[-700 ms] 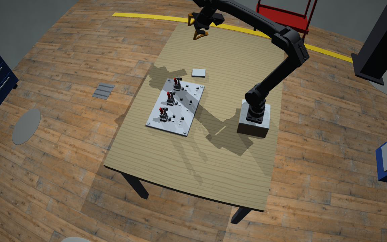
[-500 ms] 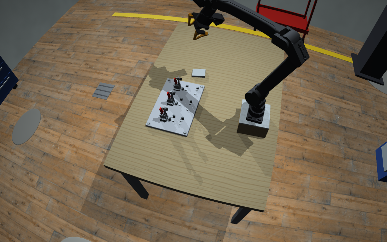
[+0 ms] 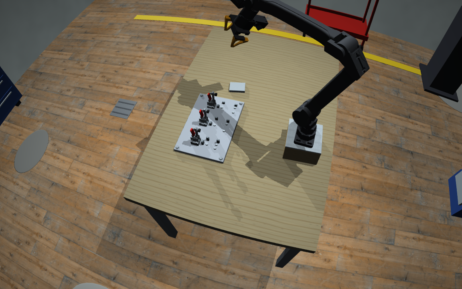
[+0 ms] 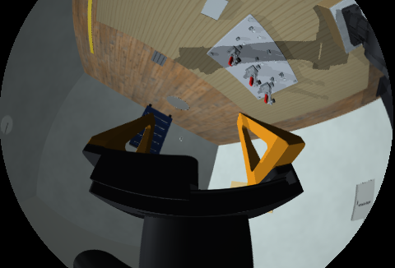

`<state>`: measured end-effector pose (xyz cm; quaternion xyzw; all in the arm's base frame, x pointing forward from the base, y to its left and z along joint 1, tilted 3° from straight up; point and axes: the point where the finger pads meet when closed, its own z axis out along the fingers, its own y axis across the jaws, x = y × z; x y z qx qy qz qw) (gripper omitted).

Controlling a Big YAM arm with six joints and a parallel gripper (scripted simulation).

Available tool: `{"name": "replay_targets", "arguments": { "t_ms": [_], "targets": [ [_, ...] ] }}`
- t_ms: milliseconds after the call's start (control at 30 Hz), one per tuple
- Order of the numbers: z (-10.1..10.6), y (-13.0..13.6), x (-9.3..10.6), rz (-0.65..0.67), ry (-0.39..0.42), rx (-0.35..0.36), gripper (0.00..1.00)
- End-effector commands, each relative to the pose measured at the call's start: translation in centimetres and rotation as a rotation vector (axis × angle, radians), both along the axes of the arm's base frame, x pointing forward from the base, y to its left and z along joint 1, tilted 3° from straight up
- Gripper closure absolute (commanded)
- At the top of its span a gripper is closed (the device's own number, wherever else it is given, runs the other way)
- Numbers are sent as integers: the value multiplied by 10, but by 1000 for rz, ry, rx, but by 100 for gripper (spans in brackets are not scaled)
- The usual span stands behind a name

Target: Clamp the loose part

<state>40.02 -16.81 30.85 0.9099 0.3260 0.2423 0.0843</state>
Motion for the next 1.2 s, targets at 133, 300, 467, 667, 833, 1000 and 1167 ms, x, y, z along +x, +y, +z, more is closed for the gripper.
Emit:
{"name": "replay_targets", "arguments": {
  "t_ms": [133,300,467,667,833,1000,1167],
  "targets": [
    [-18,19,7,181,52,-70,0],
    [-24,33,16,357,70,-155,0],
    [-48,49,14,515,122,-201,0],
    [-54,64,21,694,138,-278,0],
    [-78,81,17,874,181,-325,0],
    [-88,92,16,1008,201,-365,0],
    [-97,107,19,1185,215,-427,0]
  ]
}}
